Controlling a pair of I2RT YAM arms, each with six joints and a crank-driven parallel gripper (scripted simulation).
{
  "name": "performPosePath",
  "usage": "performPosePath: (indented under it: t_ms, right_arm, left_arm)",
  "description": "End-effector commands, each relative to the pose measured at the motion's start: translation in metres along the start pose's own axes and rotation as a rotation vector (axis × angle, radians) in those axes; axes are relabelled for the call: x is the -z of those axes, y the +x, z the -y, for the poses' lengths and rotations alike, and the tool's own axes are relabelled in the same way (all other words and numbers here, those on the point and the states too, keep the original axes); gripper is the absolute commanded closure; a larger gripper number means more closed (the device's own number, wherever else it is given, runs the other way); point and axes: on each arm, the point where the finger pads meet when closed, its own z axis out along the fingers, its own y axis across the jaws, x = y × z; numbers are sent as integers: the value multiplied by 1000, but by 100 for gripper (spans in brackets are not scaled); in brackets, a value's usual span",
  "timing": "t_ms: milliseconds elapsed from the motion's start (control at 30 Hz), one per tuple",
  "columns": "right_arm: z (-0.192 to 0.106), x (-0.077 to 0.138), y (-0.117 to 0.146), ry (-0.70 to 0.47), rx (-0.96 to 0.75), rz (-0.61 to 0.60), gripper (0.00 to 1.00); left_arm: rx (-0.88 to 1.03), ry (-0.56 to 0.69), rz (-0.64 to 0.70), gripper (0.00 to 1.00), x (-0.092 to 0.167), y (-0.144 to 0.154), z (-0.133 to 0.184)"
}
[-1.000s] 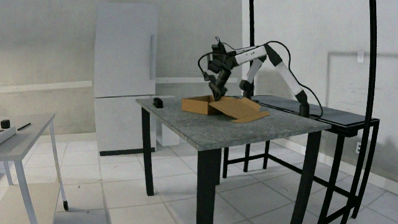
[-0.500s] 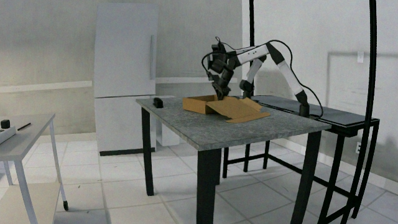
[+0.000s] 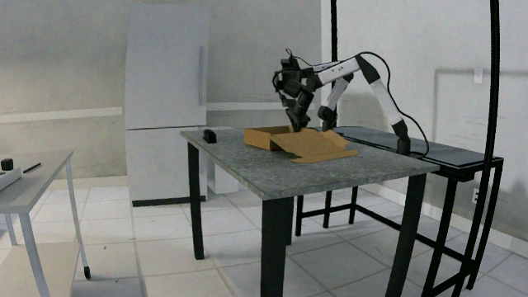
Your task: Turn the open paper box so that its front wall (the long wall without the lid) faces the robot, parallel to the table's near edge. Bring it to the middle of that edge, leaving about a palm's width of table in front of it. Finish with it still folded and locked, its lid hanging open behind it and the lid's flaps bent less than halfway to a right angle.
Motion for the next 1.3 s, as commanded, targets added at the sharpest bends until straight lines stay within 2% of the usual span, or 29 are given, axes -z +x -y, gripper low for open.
performPosePath:
  t_ms: [0,1267]
  right_arm:
    - [2,3,-17,1,38,25,0]
    - [2,3,-17,1,37,24,0]
  left_arm:
    - [-84,-6,65,100,20,-22,7]
    - [-324,148,47,100,41,18,39]
